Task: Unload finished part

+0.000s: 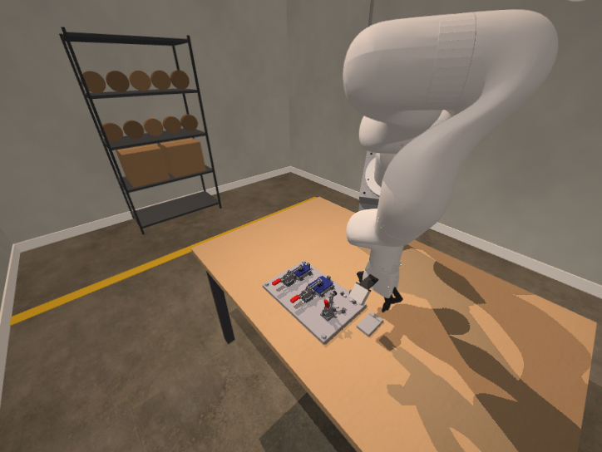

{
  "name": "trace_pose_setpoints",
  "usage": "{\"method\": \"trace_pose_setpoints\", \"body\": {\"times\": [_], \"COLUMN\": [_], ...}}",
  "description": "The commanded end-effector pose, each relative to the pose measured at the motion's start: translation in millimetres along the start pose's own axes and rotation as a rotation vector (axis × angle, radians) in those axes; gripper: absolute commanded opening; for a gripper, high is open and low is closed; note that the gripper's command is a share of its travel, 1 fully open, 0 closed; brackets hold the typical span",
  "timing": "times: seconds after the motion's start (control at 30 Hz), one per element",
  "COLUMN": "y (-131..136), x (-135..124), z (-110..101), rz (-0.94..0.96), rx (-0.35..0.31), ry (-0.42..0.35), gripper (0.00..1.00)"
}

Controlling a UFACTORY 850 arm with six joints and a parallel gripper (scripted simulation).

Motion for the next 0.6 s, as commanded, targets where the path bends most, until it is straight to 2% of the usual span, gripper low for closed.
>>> {"method": "trace_pose_setpoints", "body": {"times": [0.0,0.2,0.57], "y": [0.0,0.0,0.1], "x": [0.0,0.0,-0.1], "z": [-8.5,-20.2,-61.4], "rz": [0.000,0.000,0.000], "rx": [0.000,0.000,0.000], "ry": [0.000,0.000,0.000], "gripper": [0.81,0.81,0.81]}}
Point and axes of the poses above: the point where the finger pads meet when closed, its own z axis out along the fingers, its own y axis across the jaws, x = y × z, the point moved 8 cm from there along -z, back along the fingers, and after that the axes turned 9 degrees about z, right-handed, at the moved point
